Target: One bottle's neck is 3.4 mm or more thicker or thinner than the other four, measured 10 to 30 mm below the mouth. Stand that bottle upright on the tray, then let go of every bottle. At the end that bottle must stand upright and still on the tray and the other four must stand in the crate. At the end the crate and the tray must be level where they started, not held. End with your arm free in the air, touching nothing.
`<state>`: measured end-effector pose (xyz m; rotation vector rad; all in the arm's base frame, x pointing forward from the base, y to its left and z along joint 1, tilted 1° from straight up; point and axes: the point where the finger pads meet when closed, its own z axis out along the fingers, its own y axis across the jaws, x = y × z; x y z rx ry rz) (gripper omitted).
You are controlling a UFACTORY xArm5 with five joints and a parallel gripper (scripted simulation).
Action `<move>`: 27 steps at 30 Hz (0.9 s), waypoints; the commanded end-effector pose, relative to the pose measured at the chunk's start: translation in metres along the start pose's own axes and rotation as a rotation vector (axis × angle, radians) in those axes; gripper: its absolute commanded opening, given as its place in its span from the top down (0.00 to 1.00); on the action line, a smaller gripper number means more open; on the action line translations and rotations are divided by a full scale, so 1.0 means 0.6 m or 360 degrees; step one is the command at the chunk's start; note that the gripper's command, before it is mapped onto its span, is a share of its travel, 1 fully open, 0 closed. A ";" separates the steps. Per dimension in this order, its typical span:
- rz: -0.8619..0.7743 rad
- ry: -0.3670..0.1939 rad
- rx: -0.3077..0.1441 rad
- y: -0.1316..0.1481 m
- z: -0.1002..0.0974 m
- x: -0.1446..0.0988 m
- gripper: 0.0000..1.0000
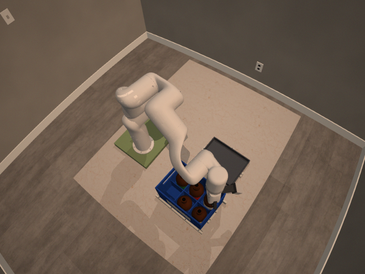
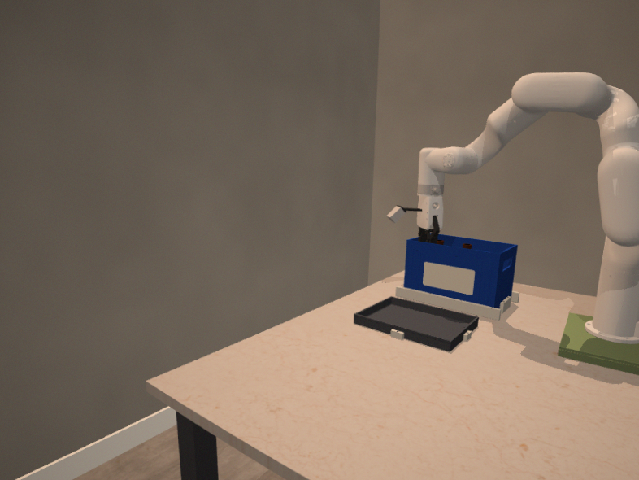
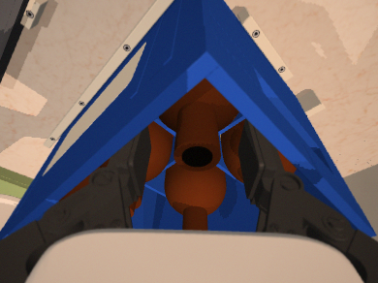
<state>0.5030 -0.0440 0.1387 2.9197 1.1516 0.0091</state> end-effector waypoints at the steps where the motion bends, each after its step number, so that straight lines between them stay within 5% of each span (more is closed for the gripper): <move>1: 0.0000 0.0005 -0.0005 0.002 -0.002 0.001 0.35; 13: 0.0000 0.0005 -0.0005 0.002 -0.002 0.001 0.35; 14: 0.0000 0.0005 -0.0005 0.002 -0.002 0.001 1.00; 27: 0.0000 0.0005 -0.0005 0.002 -0.002 0.001 1.00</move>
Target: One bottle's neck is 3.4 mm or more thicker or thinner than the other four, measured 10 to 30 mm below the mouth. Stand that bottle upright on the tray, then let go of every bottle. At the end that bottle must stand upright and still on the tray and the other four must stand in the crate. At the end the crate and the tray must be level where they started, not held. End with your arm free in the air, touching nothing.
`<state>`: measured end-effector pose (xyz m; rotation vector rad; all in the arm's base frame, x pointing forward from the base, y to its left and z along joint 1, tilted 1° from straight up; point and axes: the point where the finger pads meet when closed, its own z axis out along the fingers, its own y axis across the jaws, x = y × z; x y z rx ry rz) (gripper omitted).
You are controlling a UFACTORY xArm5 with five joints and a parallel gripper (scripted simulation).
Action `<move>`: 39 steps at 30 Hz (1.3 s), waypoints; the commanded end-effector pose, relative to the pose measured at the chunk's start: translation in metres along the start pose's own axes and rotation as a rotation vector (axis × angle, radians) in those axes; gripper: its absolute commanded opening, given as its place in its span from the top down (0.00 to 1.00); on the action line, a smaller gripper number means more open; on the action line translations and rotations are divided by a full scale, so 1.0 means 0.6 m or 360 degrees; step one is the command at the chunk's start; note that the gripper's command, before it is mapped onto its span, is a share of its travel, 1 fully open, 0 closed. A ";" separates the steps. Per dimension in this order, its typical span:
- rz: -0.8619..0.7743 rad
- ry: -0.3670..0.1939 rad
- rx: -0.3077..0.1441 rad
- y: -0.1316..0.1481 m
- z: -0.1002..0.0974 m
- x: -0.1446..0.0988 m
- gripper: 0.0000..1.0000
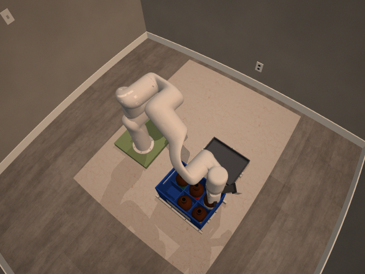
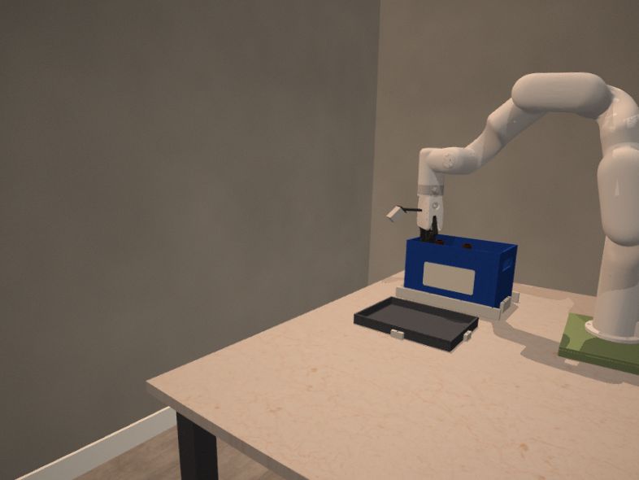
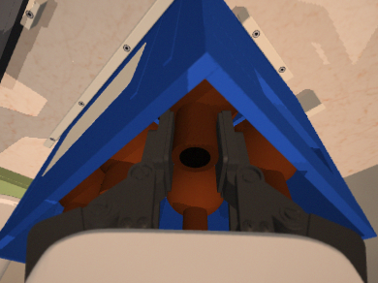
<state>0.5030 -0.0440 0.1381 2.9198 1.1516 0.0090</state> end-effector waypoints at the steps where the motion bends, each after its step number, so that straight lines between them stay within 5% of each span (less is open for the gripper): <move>1: 0.0000 0.0005 -0.0005 0.002 -0.003 0.001 1.00; 31: 0.0000 0.0005 -0.0005 0.002 -0.003 0.001 1.00; 32: 0.0000 0.0005 -0.0005 0.002 -0.003 0.001 0.35; 39: 0.0000 0.0005 -0.0005 0.002 -0.003 0.001 0.35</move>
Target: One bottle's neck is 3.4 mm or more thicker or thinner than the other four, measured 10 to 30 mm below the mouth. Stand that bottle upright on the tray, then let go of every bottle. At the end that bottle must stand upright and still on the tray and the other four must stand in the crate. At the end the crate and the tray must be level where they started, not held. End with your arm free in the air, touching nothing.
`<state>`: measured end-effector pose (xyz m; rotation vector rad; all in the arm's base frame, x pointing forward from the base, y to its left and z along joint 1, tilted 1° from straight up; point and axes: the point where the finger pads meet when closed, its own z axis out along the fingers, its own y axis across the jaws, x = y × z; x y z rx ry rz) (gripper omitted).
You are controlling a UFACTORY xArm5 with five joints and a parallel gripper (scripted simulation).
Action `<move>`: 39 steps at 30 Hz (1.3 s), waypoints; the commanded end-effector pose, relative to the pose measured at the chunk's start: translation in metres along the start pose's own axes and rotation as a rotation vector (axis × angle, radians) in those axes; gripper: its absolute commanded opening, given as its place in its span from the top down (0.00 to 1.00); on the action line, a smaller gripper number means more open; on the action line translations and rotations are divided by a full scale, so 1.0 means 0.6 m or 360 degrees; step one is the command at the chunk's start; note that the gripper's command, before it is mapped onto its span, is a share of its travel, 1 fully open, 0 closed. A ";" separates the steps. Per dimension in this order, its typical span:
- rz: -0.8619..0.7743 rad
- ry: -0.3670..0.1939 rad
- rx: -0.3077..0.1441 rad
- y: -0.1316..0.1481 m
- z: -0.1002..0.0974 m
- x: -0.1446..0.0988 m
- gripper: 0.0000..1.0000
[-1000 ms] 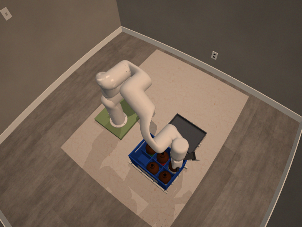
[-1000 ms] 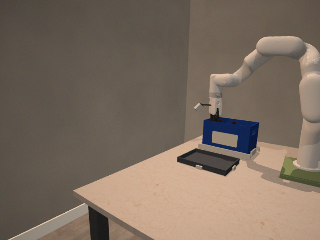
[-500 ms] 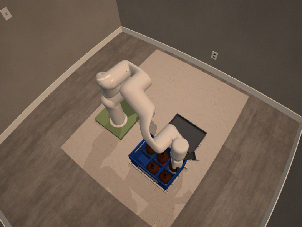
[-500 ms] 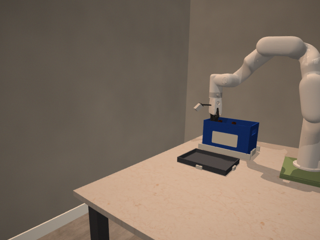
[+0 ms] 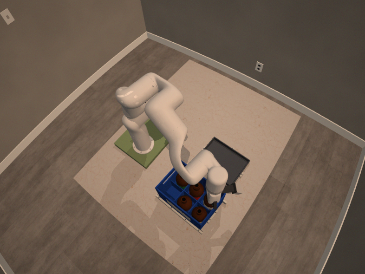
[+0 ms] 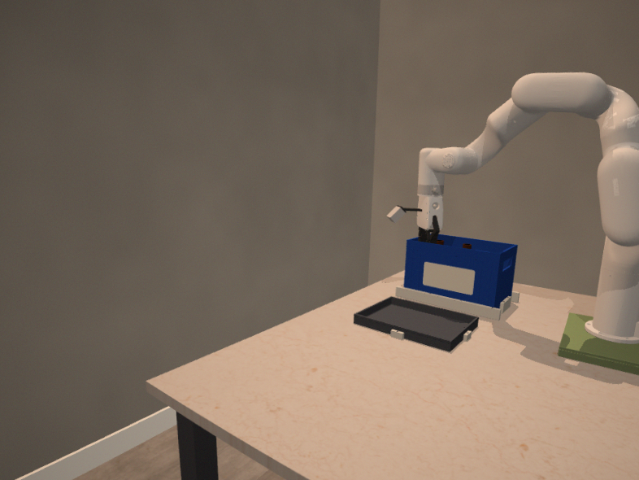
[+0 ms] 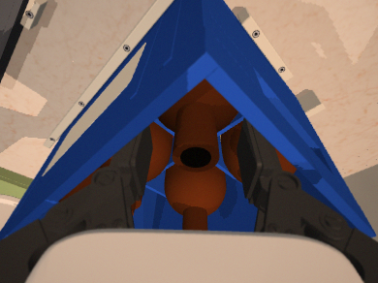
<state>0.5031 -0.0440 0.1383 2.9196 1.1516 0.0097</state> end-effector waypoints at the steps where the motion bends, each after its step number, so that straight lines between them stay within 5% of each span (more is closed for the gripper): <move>1: 0.0000 0.0004 -0.0005 0.001 -0.003 0.001 0.35; 39: 0.0000 0.0004 -0.0005 0.001 -0.017 0.001 0.35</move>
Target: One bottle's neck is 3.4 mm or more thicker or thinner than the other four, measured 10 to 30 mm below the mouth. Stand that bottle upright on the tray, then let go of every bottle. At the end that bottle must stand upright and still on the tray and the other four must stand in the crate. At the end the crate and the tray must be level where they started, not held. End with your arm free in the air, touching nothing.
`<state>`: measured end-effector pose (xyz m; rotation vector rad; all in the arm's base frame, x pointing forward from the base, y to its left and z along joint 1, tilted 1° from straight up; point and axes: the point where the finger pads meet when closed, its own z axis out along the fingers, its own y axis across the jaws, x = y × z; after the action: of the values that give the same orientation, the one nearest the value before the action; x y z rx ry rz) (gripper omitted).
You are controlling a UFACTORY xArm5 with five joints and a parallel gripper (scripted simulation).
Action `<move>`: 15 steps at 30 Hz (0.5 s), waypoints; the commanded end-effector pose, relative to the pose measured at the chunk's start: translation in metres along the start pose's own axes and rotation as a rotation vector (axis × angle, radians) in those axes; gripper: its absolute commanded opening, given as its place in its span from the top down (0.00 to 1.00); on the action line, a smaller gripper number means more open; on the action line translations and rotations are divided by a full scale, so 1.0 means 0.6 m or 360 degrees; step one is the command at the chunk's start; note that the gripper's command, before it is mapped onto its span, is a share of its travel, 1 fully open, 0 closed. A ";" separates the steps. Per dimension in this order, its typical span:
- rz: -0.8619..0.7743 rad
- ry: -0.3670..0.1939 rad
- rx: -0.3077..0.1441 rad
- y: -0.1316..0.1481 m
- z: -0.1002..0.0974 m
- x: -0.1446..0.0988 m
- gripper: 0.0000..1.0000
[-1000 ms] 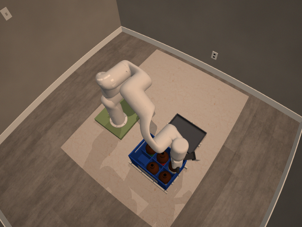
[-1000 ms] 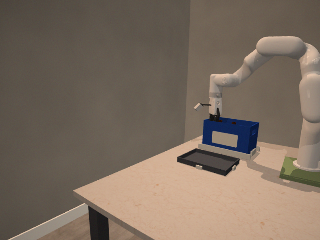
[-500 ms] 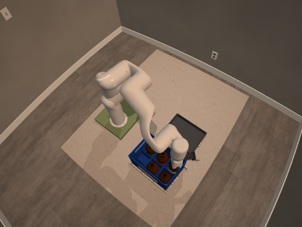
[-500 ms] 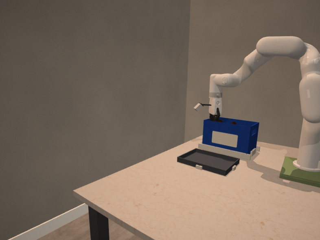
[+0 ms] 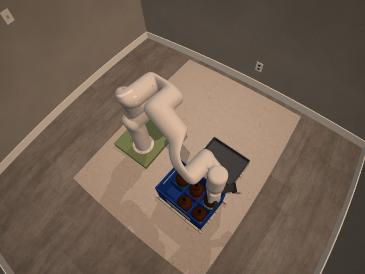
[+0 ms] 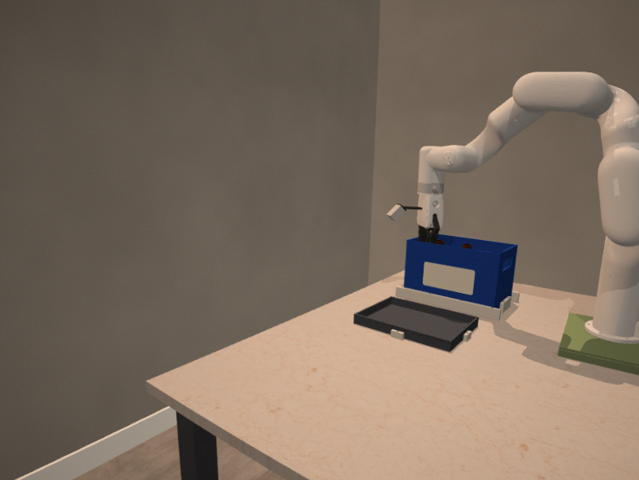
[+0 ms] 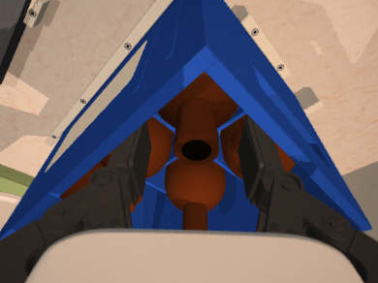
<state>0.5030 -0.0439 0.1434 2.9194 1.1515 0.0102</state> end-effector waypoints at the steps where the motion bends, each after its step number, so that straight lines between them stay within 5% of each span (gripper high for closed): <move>1: 0.0000 0.0004 -0.0004 0.001 -0.012 0.001 0.35; 15: 0.0000 0.0004 -0.0004 0.001 -0.079 0.000 0.35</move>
<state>0.5026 -0.0441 0.1789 2.9192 1.1514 0.0110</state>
